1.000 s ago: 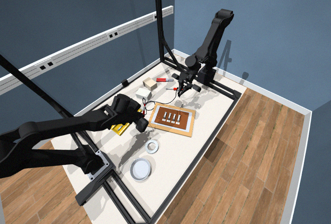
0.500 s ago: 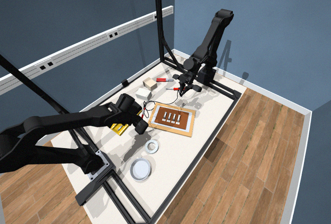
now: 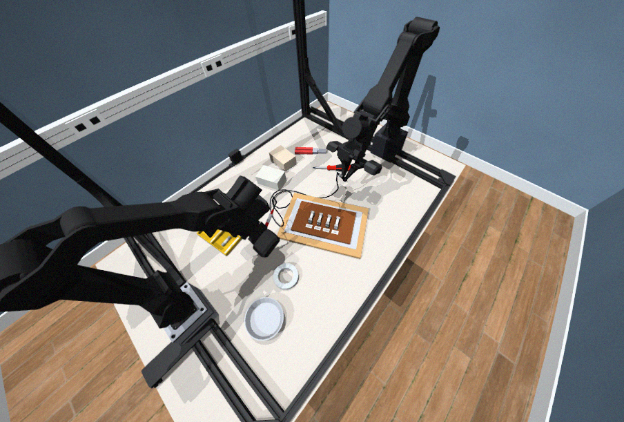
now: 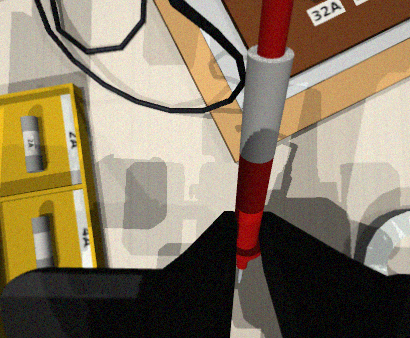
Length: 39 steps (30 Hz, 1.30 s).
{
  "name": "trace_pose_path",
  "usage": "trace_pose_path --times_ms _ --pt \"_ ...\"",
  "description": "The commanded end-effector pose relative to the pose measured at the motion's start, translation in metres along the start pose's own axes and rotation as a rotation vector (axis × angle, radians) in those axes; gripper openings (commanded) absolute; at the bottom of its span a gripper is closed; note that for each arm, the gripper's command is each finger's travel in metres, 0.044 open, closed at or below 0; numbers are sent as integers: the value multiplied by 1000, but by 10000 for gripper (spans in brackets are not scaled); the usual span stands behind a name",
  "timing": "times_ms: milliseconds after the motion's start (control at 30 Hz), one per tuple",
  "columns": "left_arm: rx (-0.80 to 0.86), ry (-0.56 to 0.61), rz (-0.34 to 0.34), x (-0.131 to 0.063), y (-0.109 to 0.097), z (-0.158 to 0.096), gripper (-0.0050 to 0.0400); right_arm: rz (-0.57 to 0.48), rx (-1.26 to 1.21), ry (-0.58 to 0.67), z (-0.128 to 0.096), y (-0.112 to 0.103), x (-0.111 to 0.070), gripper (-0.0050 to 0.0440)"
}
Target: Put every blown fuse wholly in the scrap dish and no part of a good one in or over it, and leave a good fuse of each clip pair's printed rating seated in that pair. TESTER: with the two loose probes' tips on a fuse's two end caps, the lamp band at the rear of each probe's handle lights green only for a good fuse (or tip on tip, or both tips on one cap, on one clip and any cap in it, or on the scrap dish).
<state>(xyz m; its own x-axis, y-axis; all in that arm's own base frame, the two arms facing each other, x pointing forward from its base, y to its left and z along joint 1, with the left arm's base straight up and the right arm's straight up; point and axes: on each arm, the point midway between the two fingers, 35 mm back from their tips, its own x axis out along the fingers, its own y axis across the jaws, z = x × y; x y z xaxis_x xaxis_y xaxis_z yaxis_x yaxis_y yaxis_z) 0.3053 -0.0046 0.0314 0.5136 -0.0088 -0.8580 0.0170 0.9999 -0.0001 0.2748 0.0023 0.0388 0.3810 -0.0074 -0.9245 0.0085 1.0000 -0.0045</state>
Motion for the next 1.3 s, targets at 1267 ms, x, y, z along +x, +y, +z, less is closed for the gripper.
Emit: trace_pose_path --times_ms 1267 --pt "0 420 2 13 -1 -47 -50 6 -7 479 -46 -1 28 -50"
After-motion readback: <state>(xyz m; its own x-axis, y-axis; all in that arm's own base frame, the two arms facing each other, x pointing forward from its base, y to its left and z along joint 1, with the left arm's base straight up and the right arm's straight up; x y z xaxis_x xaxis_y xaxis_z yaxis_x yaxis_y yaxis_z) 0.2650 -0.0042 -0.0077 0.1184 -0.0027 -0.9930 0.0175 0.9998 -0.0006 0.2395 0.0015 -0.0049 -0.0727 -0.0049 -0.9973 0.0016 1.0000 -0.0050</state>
